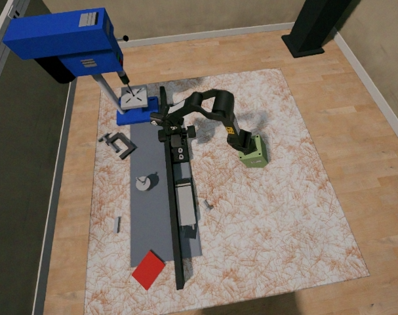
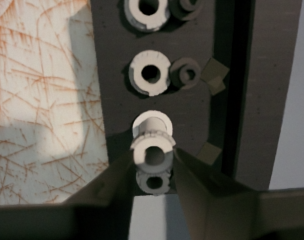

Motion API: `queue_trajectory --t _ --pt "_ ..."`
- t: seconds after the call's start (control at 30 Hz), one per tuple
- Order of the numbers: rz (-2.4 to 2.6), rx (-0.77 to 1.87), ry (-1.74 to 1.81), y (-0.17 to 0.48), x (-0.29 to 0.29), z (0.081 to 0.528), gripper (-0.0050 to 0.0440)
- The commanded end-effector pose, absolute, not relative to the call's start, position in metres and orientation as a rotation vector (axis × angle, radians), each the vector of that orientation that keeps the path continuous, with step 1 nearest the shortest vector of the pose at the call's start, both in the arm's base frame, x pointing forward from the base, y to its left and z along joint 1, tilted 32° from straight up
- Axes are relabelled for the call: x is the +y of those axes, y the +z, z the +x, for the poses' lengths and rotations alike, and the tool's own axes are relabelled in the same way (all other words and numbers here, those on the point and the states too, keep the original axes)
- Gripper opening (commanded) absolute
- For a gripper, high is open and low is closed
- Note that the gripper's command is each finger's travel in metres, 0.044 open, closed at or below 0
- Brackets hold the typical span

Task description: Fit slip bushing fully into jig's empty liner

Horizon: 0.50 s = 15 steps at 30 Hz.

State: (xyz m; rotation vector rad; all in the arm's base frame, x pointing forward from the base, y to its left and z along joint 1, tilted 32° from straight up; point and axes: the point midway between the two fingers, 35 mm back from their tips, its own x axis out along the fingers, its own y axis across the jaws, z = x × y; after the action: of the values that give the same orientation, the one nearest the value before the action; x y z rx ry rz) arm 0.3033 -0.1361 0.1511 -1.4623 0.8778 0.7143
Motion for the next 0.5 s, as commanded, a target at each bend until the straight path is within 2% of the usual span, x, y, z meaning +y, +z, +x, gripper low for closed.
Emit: queue_trajectory --t 0.0,0.47 --pt "-1.465 0.877 0.707 0.151 -0.136 0.305 -0.005" --pt "-1.463 0.879 0.709 0.135 -0.138 0.314 -0.005"
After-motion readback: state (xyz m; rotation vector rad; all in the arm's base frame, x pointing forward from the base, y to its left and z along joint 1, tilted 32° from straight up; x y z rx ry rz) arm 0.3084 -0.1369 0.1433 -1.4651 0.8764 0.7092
